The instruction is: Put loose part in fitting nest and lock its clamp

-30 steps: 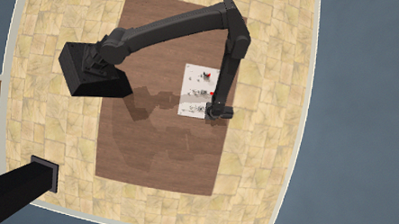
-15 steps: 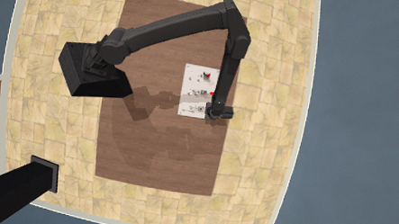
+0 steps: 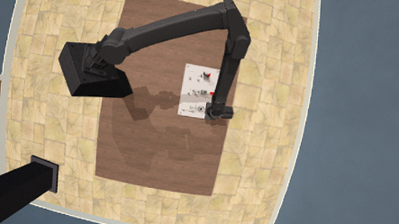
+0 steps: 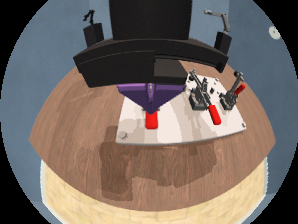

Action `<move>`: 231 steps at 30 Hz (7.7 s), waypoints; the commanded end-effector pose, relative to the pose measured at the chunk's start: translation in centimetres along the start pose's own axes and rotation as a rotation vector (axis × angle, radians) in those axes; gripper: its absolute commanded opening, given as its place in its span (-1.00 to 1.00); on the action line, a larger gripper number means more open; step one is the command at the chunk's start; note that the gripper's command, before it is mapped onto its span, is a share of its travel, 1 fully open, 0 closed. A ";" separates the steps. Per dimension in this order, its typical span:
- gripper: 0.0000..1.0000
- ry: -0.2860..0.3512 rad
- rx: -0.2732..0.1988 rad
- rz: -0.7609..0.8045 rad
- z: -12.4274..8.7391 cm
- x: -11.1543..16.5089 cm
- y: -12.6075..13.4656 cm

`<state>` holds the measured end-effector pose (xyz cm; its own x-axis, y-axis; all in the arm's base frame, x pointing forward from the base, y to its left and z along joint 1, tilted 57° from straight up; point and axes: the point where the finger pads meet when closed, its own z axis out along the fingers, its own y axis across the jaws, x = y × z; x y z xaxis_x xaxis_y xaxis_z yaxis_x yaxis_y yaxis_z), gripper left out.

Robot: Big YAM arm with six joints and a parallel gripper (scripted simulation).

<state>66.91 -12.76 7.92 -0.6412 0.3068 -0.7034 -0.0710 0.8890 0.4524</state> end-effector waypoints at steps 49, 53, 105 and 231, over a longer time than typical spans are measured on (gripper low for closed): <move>-1.00 -0.006 -0.008 -0.009 1.6 -0.2 0.7; -1.00 -0.006 -0.008 -0.009 1.6 -0.2 0.7; -1.00 -0.006 -0.008 -0.009 2.0 -0.2 0.7; 1.00 -0.018 0.014 -0.006 -7.9 -0.8 -0.5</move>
<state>62.37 -14.20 11.85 -0.6364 0.2951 -0.7127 -0.0857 0.8912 0.4455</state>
